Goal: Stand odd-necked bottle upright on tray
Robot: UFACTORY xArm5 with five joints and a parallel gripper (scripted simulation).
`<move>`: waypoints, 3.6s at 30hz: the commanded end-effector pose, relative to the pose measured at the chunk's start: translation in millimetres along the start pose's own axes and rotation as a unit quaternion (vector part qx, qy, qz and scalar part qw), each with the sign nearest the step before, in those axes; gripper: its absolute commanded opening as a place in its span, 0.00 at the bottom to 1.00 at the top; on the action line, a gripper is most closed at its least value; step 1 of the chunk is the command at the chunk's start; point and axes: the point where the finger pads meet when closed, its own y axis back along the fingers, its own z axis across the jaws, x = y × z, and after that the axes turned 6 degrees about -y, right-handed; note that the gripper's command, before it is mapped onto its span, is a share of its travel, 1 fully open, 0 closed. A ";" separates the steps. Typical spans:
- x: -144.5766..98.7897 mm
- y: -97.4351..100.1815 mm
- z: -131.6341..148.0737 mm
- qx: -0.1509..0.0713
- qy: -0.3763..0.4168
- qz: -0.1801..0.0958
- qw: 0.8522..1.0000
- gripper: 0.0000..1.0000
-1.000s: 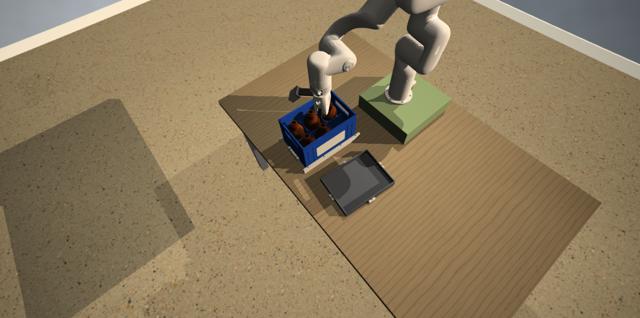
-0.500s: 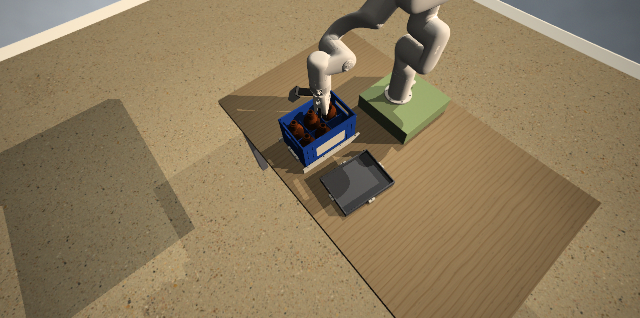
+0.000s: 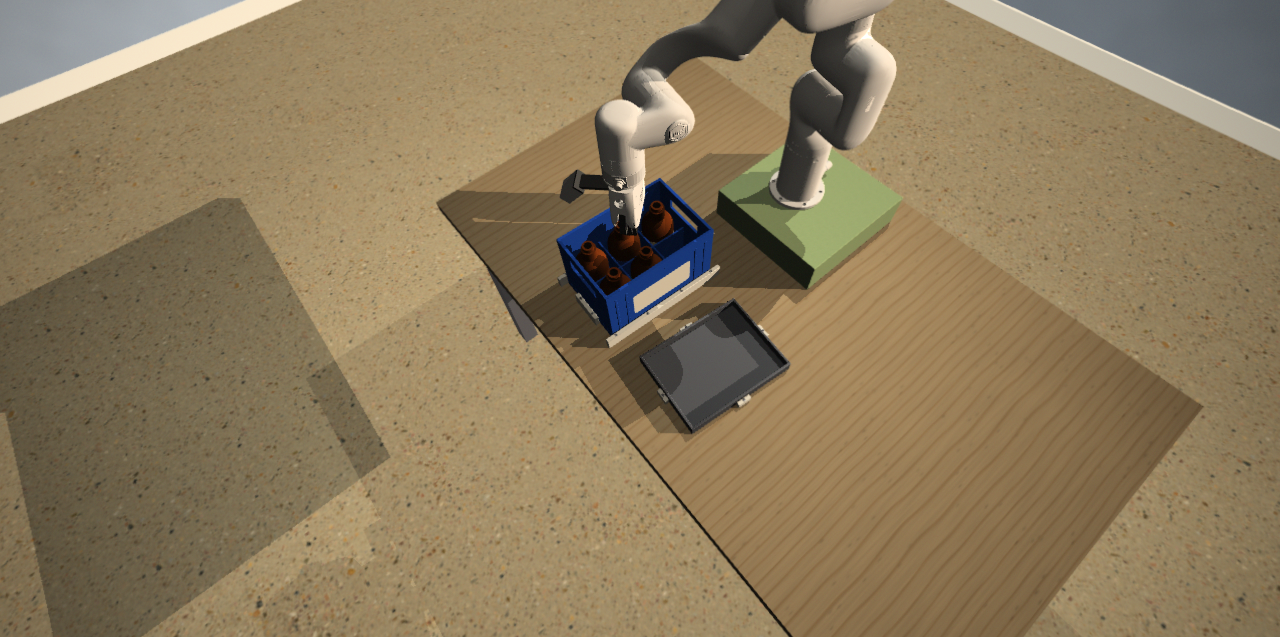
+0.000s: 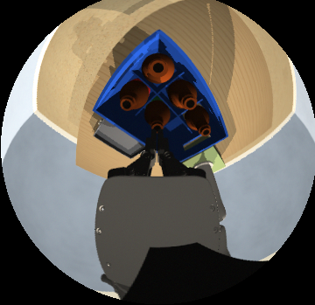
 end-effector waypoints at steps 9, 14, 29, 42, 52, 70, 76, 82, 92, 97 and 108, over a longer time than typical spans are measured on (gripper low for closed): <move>91.8 -2.2 -9.6 -0.001 0.001 -0.001 1.000 0.00; 92.5 -2.2 -9.6 -0.001 0.001 -0.001 1.000 0.00; 92.5 -2.2 -9.6 -0.001 0.001 -0.001 1.000 0.65; 92.5 -2.2 -9.6 -0.001 0.001 -0.001 1.000 0.65; 92.5 -2.3 -9.6 -0.001 0.001 -0.001 1.000 0.65; 92.5 -8.4 -9.6 -0.001 0.001 -0.001 1.000 0.65; 92.5 -13.7 -9.6 -0.001 0.001 -0.001 1.000 0.65; 92.6 -21.3 -9.6 -0.001 0.001 -0.001 1.000 0.65; 92.6 -32.0 -9.7 -0.001 0.001 -0.001 1.000 0.65; 92.6 -37.7 -9.7 -0.001 0.001 -0.001 1.000 0.65; 92.6 -44.3 -9.7 -0.001 0.001 -0.001 1.000 0.65</move>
